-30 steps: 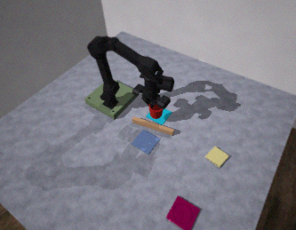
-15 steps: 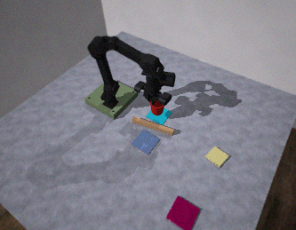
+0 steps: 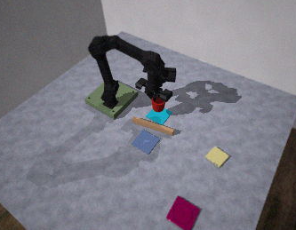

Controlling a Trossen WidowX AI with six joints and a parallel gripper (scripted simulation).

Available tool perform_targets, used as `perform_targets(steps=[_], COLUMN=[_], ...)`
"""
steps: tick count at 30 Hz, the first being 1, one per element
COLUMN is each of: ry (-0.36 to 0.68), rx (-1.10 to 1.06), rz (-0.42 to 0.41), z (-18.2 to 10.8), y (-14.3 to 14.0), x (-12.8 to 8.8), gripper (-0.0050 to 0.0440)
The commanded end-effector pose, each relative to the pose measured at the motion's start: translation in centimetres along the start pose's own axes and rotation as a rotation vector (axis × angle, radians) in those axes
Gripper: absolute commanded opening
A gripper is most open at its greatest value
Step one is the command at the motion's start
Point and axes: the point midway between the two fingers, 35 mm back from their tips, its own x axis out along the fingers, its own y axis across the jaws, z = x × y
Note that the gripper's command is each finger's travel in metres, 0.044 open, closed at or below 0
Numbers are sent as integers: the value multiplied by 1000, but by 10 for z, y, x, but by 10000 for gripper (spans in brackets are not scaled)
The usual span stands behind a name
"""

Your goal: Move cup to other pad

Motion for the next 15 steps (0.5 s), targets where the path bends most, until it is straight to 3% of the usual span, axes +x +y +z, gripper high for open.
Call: perform_targets(steps=[1,15], ry=[-8,-8], rx=[1,1], rz=[-16,-16], z=[3,4], y=[-2,-3], x=[-1,29], gripper=[0,0])
